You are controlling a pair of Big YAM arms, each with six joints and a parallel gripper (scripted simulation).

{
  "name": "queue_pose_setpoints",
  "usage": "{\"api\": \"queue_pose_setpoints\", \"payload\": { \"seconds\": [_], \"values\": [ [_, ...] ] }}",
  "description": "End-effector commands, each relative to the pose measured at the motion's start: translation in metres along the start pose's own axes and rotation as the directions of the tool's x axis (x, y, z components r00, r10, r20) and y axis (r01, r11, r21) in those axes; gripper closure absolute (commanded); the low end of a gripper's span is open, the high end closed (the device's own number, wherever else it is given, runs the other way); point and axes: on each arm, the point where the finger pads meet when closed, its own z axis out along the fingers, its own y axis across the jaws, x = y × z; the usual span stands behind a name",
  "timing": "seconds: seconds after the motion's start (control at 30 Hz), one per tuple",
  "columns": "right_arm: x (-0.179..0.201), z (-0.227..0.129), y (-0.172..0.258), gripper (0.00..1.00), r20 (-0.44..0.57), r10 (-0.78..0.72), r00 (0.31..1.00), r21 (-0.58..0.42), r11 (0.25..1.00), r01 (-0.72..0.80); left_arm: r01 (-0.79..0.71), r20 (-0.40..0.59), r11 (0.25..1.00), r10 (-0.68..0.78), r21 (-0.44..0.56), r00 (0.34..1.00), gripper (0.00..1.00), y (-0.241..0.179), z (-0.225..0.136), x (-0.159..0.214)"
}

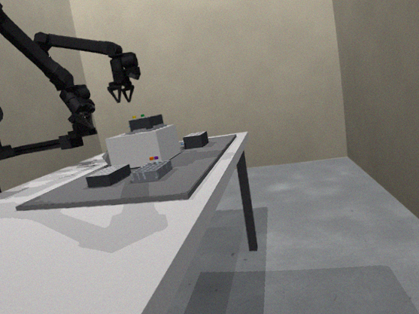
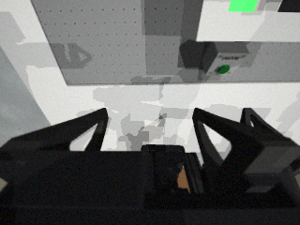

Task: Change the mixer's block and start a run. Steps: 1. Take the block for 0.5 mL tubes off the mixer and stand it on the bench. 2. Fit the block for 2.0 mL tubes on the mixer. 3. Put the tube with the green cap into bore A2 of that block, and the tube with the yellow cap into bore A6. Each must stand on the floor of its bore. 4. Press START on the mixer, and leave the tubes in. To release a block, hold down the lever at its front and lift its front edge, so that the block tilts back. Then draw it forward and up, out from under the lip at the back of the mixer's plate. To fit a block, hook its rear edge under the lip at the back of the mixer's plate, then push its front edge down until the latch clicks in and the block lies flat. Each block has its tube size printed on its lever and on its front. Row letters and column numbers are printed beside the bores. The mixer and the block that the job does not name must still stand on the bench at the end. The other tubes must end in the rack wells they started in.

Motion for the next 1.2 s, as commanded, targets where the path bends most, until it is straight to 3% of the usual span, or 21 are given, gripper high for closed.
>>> {"api": "queue_pose_setpoints", "payload": {
  "seconds": [0.0,1.17],
  "values": [
    [-0.023,-0.021,-0.013,1.00,0.047,0.017,0.999,0.009,1.000,-0.017,0.014,0.007,1.000,-0.014,-0.001,1.000,0.00,0.002,0.000,-0.003],
    [-0.016,-0.066,-0.040,1.00,0.042,0.031,0.999,0.015,0.999,-0.032,0.015,0.073,1.000,-0.014,-0.011,0.997,0.00,0.006,-0.025,-0.027]
  ]
}}
